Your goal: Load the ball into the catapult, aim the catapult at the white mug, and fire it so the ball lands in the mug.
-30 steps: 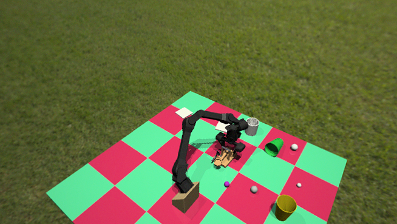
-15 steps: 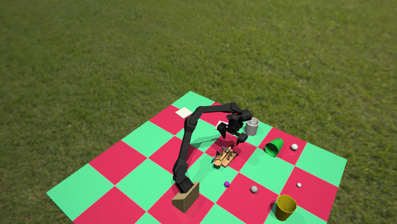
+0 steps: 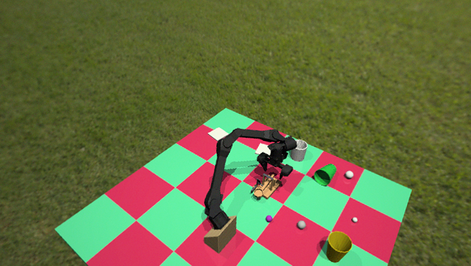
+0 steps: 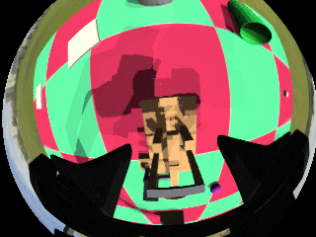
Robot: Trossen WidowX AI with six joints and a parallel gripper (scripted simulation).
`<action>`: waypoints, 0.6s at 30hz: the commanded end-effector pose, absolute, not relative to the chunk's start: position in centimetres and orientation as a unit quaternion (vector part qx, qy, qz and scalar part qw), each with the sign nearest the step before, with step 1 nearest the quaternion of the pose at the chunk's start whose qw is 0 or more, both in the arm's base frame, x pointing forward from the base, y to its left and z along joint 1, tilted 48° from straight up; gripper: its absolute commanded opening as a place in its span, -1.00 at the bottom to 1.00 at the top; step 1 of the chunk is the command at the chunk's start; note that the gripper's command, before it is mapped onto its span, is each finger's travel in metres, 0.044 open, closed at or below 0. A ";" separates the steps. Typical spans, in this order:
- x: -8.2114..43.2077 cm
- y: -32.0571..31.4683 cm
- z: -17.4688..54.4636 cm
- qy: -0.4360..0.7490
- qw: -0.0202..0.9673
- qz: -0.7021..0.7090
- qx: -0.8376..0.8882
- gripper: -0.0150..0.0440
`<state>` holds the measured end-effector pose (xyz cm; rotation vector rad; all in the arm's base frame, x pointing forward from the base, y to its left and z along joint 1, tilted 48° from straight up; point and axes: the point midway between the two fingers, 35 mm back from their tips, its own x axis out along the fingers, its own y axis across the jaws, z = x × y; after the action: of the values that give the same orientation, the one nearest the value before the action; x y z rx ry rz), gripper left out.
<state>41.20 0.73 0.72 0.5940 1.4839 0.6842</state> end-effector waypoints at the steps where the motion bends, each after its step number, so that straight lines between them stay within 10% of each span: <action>1: 41.2 1.2 0.5 0.651 0.645 0.301 0.263 1.00; 18: 41.1 3.3 -1.4 0.651 0.645 0.301 0.264 1.00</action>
<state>41.17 2.88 -1.09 0.5926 1.4800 0.6846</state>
